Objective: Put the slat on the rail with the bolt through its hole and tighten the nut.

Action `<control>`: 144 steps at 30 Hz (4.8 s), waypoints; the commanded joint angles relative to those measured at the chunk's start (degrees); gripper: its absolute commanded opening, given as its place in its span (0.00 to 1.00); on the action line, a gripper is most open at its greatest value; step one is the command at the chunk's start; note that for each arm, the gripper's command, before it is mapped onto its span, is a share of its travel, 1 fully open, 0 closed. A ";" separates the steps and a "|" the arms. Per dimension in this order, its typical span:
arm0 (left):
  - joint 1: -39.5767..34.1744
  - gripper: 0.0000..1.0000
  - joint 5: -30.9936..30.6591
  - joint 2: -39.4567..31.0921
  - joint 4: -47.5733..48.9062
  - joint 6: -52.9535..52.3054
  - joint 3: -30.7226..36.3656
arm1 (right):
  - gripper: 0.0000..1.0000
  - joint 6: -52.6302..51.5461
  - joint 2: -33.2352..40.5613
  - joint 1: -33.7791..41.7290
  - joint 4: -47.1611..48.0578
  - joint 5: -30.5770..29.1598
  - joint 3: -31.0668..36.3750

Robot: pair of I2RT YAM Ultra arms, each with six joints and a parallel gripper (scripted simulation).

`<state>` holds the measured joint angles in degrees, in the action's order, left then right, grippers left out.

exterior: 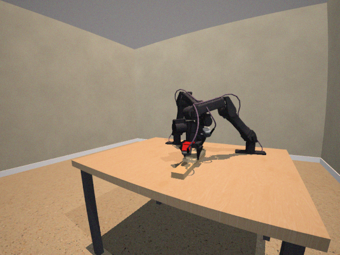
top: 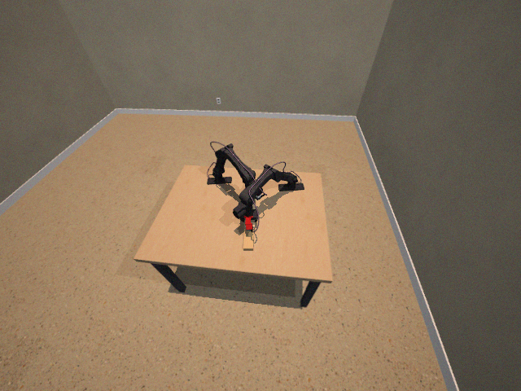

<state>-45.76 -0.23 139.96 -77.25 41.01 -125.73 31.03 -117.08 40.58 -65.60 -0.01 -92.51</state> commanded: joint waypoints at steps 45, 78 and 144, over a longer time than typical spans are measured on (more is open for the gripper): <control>0.00 0.72 0.00 -0.54 0.03 0.00 -0.25 | 0.12 -91.54 0.47 -0.19 0.24 0.26 -0.12; 0.00 0.72 0.00 -0.54 0.03 0.00 -0.25 | 0.12 -140.81 0.50 -0.08 0.35 0.02 -0.01; 0.00 0.72 0.00 -0.54 0.03 0.00 -0.25 | 0.34 -94.40 0.57 0.29 -0.11 -0.38 -0.36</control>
<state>-45.76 -0.23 139.96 -77.25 41.01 -125.73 -70.89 -117.08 40.58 -65.58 0.25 -92.53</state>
